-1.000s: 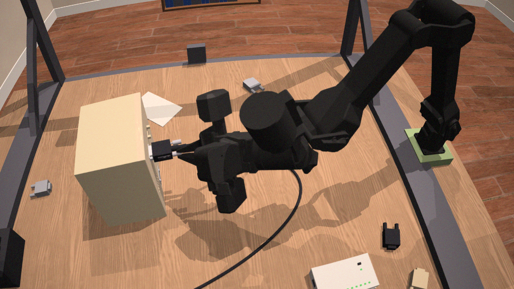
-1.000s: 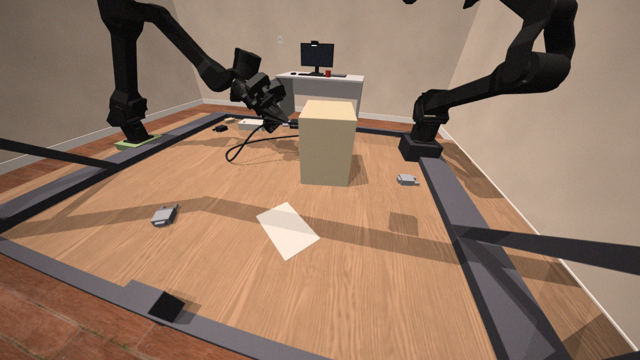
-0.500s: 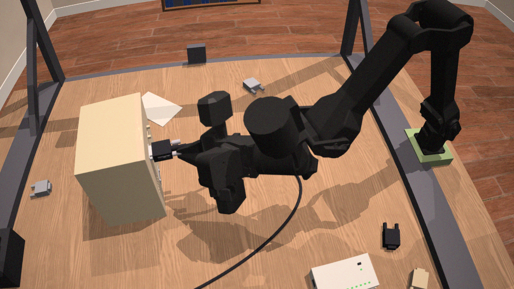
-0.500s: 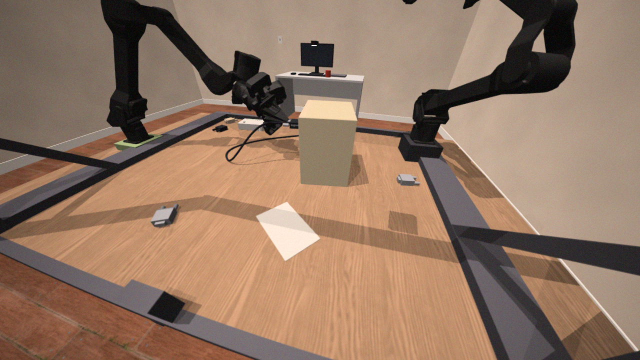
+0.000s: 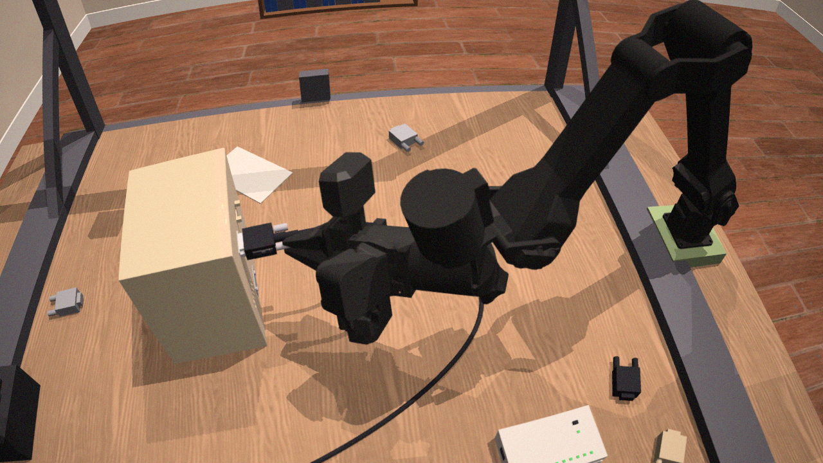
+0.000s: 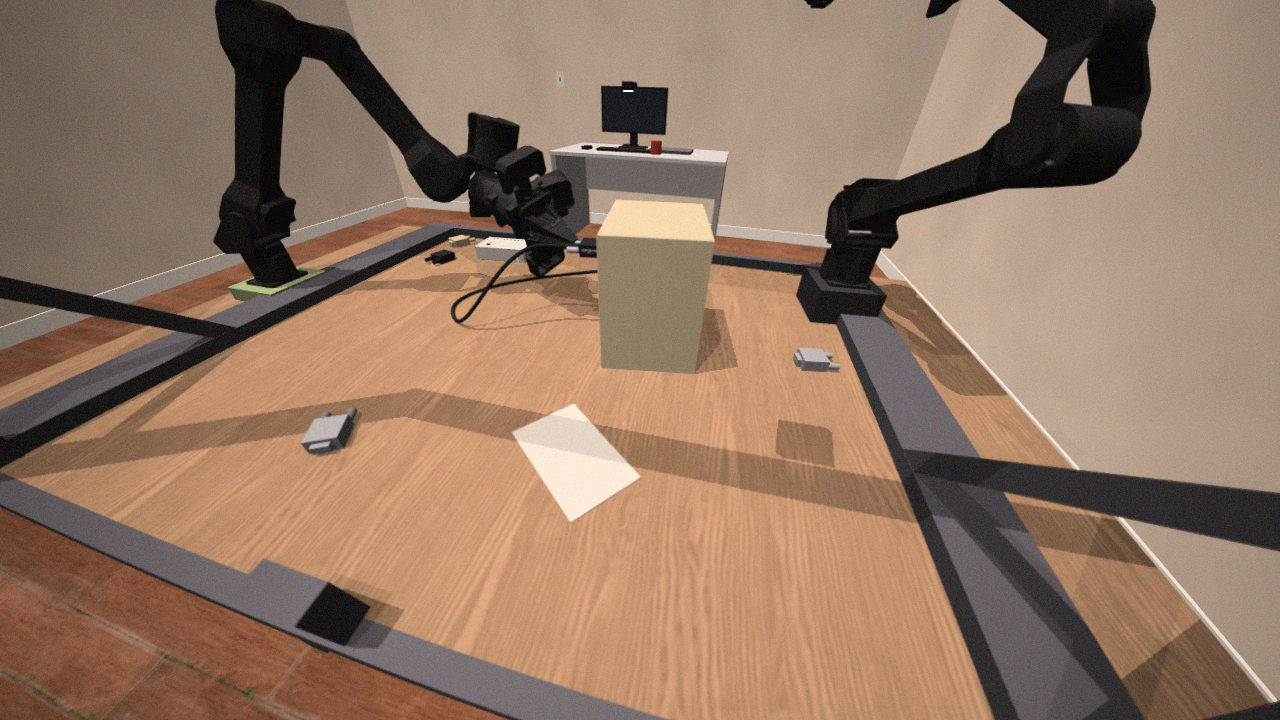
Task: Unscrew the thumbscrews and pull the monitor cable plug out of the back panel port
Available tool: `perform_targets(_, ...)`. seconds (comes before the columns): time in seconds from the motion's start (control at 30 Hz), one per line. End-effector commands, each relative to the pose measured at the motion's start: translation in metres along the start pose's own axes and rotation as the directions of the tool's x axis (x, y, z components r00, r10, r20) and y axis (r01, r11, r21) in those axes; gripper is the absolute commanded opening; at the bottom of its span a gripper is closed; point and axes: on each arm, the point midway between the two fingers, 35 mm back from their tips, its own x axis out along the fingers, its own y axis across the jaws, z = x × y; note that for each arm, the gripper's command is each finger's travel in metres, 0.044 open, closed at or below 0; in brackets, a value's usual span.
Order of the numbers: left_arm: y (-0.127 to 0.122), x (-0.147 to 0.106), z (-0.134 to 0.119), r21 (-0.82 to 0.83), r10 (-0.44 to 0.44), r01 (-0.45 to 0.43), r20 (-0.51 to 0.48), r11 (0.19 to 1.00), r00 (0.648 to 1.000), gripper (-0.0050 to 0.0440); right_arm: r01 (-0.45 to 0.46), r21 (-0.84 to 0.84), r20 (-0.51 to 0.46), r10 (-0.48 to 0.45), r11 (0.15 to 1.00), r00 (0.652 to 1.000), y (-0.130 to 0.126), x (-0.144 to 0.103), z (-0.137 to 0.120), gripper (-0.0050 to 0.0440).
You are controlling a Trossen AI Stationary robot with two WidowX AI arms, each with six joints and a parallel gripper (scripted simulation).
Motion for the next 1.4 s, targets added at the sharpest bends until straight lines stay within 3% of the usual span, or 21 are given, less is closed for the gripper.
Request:
perform_targets(0.0,-0.0101,-0.0015,0.005,-0.003,-0.035,0.035,0.01,0.999,0.999,0.0,-0.002,-0.005,0.001,0.002,1.0,1.0,0.0012,-0.0003,0.0027,0.044)
perform_targets(1.13,-0.0028,-0.0005,0.0038,-0.273,-0.223,0.225,0.039,0.935,0.974,0.0,-0.002,-0.005,0.001,0.002,1.0,1.0,0.0012,-0.0003,0.0027,0.044)
perform_targets(1.37,-0.0026,-0.0022,0.0025,-0.277,-0.226,0.228,0.04,0.933,0.973,0.0,-0.002,-0.005,0.001,0.002,1.0,1.0,0.0012,-0.0003,0.0027,0.044)
